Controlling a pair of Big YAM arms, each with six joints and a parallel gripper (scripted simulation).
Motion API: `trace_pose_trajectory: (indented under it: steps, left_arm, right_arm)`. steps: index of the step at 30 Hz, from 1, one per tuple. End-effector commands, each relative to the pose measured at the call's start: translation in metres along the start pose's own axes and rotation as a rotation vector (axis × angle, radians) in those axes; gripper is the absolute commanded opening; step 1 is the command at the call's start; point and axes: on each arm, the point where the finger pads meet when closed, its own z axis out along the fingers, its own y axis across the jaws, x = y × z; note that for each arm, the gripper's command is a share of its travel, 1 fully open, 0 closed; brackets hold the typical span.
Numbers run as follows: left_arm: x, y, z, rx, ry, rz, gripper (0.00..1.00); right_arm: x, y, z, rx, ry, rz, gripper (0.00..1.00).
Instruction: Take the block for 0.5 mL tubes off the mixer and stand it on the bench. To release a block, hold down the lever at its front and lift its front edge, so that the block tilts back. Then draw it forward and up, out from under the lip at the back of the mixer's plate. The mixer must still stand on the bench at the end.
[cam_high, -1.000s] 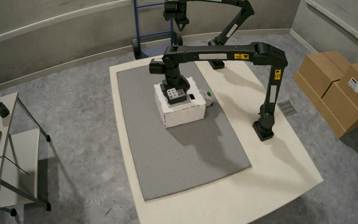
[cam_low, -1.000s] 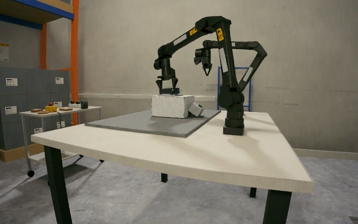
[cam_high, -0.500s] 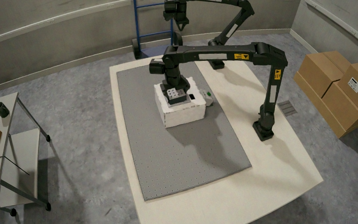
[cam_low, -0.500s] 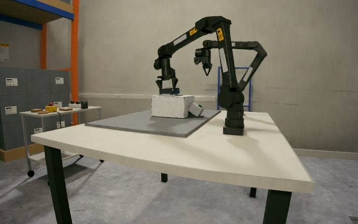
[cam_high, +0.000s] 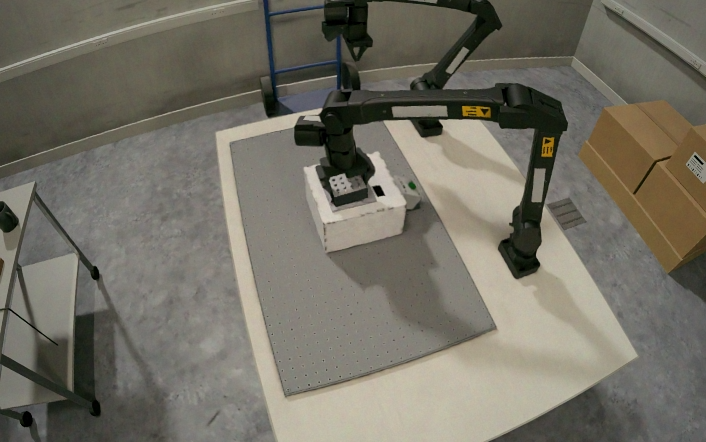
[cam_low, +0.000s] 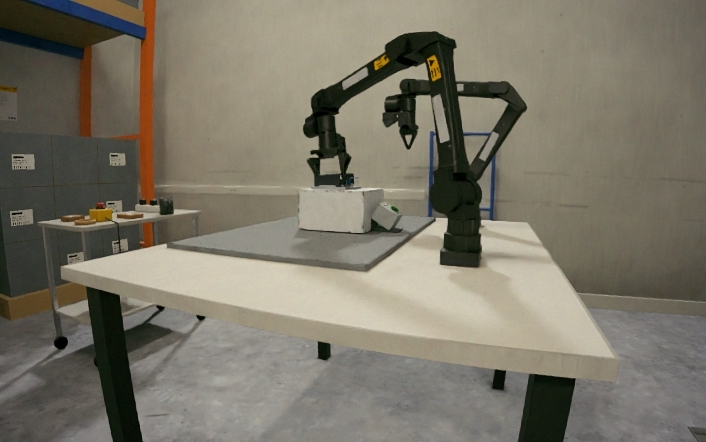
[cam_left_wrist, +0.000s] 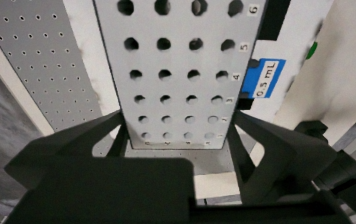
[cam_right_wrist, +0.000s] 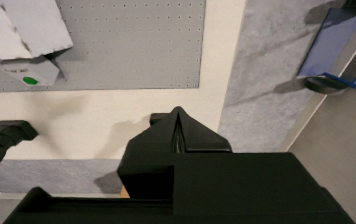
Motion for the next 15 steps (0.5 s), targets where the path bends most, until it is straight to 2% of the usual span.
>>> trace_pose_trajectory:
  steps: [1, 7, 15]
  left_arm:
    - [-0.0078, 0.0064, -0.0259, -0.022, -0.018, -0.001, 0.0]
    - [-0.0079, 0.0061, -0.0262, -0.022, -0.018, 0.008, 0.0]
    - [-0.008, 0.0058, -0.0264, -0.022, -0.018, 0.024, 0.0]
  right_arm:
    - [-0.0054, -0.001, -0.0057, 0.001, -0.023, -0.008, 0.0]
    - [-0.0009, -0.0004, 0.0034, -0.003, 0.0, -0.009, 0.0]
    - [-0.0057, -0.0013, -0.005, 0.001, -0.023, -0.009, 0.0]
